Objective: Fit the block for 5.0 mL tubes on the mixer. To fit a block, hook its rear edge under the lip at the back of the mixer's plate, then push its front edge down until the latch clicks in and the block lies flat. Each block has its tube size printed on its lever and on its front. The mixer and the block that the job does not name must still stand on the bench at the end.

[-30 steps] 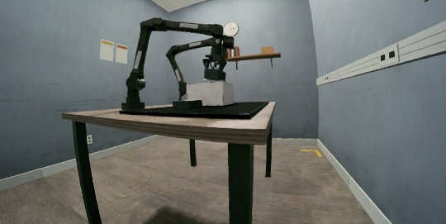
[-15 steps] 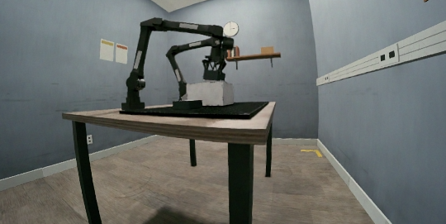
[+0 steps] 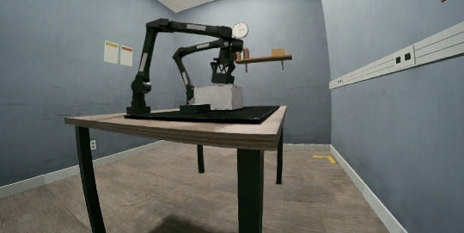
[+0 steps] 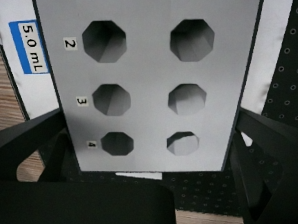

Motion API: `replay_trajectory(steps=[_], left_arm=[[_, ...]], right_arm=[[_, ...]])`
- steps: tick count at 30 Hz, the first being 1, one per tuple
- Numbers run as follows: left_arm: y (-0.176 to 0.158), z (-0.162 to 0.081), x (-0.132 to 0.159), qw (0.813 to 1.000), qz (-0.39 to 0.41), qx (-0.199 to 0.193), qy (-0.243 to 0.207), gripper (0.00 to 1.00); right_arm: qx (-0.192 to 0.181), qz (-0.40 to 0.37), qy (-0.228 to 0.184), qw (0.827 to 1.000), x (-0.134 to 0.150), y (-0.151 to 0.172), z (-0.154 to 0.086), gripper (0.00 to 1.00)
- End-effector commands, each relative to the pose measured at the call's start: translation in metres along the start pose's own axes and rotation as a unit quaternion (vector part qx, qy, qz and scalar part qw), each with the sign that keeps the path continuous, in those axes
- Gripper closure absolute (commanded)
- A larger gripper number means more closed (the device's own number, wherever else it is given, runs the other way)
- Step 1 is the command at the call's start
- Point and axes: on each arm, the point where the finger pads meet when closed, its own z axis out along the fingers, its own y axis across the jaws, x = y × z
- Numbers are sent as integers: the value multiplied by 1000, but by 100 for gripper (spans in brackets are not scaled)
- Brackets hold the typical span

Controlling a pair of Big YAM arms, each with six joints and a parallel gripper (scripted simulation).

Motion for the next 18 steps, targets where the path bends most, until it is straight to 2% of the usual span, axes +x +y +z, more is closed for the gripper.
replay_trajectory(steps=[1,18], left_arm=[[6,-33,-14,999,-10,-7,-52,0],[5,3,-9,1000,-10,-1,-3,0]], right_arm=[[35,3,-16,999,-4,-9,-43,100],[46,1,-21,999,-7,-14,-50,100]])
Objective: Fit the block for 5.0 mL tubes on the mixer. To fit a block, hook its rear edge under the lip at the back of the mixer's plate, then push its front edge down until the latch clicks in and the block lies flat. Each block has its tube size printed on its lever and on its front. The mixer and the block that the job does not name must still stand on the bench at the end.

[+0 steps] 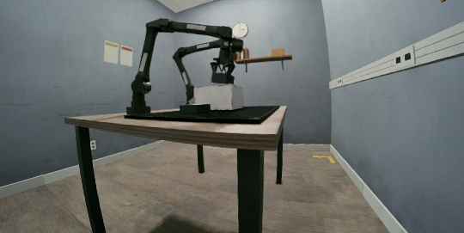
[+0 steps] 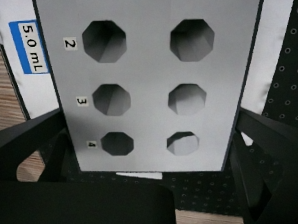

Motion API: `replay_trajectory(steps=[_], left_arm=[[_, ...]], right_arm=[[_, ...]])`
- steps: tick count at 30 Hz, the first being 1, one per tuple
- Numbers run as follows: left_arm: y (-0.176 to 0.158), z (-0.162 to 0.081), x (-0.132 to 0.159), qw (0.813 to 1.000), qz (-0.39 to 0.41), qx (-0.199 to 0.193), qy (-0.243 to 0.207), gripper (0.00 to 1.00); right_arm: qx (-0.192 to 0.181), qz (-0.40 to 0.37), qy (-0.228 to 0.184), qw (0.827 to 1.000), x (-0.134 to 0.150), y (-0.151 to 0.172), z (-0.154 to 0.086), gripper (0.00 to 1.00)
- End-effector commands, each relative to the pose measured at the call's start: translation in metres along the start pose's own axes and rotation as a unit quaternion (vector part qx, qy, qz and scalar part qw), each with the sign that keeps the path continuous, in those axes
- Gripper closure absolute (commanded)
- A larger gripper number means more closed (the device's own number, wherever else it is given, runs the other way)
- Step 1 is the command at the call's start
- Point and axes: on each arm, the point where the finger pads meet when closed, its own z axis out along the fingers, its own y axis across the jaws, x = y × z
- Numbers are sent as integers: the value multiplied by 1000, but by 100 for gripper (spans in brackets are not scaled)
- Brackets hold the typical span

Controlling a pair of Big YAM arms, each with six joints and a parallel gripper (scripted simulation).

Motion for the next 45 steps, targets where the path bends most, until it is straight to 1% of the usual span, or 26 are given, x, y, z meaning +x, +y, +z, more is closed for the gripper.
replay_trajectory(steps=[1,7,12,21,30,38,45], left_arm=[[5,2,-9,1000,-10,-1,-3,0],[5,10,-5,1000,-10,0,6,0],[5,10,-4,1000,-10,0,7,0],[5,-7,-7,1000,-10,-4,-18,0],[6,-26,-11,999,-10,-7,-45,0],[6,-29,-12,999,-10,-8,-50,0],[7,-24,-19,999,-10,-6,-40,0]], right_arm=[[46,1,-21,999,-7,-14,-50,100],[58,-1,-26,998,-9,-19,-52,100],[64,-2,-31,997,-12,-22,-54,100],[50,-2,-26,998,-10,-15,-53,100],[48,-3,-25,999,-9,-14,-53,100],[59,-4,-30,998,-12,-19,-54,100],[63,-5,-31,998,-13,-21,-55,100]])
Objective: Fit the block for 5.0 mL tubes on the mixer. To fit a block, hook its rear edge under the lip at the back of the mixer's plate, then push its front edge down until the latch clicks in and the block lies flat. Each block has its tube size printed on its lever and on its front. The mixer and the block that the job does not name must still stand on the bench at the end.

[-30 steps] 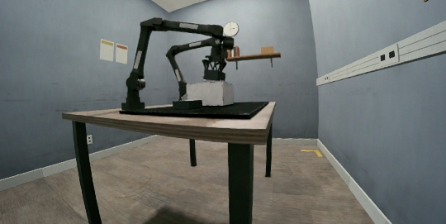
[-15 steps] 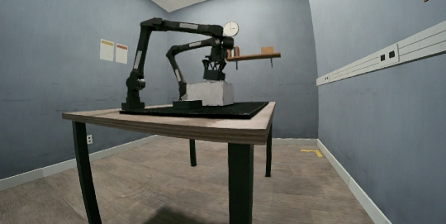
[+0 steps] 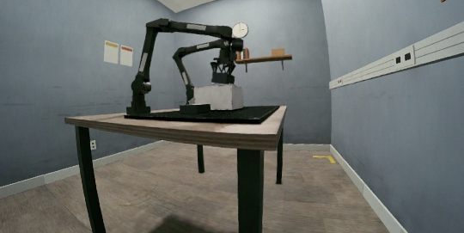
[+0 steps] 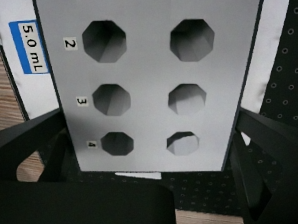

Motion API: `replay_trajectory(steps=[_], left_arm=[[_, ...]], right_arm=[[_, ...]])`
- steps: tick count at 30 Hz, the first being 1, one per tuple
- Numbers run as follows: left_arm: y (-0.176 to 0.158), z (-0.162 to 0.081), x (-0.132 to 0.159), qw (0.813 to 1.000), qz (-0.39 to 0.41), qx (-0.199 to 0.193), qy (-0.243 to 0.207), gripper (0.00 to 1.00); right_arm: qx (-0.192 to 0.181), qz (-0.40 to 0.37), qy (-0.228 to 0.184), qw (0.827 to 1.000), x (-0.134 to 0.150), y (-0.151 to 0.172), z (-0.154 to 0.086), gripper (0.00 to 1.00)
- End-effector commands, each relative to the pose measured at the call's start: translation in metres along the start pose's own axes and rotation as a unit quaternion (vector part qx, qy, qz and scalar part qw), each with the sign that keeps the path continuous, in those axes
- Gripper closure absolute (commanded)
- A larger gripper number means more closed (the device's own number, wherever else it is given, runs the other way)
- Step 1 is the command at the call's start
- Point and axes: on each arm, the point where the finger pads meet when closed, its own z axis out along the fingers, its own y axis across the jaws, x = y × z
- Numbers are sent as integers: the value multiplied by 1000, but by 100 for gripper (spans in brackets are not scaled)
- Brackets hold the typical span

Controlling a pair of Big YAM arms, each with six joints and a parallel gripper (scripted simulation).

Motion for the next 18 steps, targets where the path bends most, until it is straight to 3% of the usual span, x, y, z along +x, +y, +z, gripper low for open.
replay_trajectory(steps=[1,18], left_arm=[[7,-25,-21,999,-10,-6,-40,0],[6,-25,-16,1000,-10,-3,-21,0]], right_arm=[[61,-5,-30,998,-12,-19,-53,100],[60,-7,-29,998,-13,-19,-53,100]])
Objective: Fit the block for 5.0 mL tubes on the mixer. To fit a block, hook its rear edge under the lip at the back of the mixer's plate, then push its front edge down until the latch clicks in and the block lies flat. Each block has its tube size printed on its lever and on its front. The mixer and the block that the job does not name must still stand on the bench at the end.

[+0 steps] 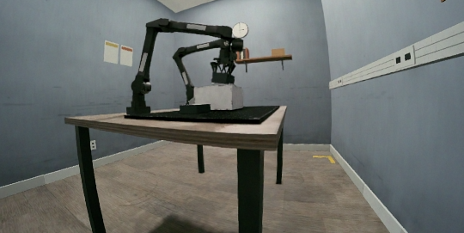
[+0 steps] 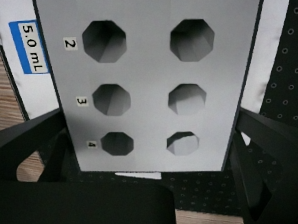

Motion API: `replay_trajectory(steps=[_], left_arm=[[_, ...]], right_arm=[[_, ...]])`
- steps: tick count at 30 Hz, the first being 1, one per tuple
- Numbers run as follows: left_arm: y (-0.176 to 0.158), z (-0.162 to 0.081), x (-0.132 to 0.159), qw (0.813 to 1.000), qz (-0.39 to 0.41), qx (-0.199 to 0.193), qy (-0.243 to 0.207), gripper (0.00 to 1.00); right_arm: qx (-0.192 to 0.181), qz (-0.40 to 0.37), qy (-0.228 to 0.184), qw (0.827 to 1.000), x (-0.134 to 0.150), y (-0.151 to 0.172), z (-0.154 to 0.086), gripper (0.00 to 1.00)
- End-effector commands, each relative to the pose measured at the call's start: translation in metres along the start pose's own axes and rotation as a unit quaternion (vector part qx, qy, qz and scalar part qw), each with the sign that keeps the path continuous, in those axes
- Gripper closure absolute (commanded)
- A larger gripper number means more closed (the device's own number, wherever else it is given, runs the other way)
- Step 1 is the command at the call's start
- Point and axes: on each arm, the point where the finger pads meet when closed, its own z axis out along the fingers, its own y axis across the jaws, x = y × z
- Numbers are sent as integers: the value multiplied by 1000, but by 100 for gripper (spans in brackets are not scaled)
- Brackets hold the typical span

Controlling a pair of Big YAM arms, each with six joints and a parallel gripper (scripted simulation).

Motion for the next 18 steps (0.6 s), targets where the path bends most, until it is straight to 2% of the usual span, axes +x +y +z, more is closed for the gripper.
replay_trajectory(steps=[1,7,18], left_arm=[[6,-22,-14,1000,-10,-3,-16,0],[5,-16,-10,1000,-10,-2,-8,0],[4,-10,-4,1000,-10,-4,-24,0]], right_arm=[[60,-7,-29,998,-13,-19,-53,100],[60,-7,-29,998,-13,-18,-54,100],[60,-8,-29,998,-13,-18,-54,100]])
